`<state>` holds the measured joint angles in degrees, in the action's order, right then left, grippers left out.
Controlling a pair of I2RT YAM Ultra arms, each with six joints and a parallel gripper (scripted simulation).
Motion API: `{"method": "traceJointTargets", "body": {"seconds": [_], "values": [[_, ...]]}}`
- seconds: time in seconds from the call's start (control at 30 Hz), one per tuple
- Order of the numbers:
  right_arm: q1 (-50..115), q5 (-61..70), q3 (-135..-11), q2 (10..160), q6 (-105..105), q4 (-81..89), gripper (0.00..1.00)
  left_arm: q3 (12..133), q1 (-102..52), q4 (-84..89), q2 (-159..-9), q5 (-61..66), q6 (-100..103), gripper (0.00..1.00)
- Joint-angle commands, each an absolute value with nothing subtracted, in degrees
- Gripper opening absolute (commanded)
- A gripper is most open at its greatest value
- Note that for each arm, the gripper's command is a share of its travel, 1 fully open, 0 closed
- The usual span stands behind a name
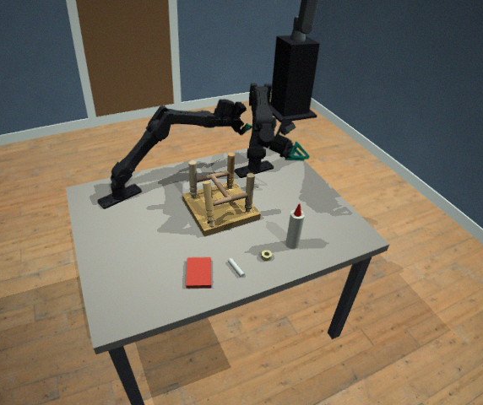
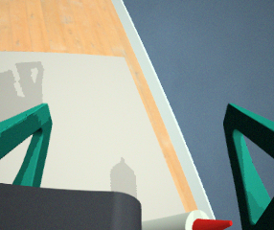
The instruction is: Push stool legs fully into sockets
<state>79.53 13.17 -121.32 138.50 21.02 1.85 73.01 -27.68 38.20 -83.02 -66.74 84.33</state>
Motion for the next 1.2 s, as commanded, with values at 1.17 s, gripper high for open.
{"method": "traceJointTargets", "body": {"seconds": [1.17], "values": [[79.5, 13.2, -121.9, 137.7, 20.9, 2.1, 0.69, 73.6, -27.7, 38.7, -82.4, -67.7, 83.9, 0.69]]}}
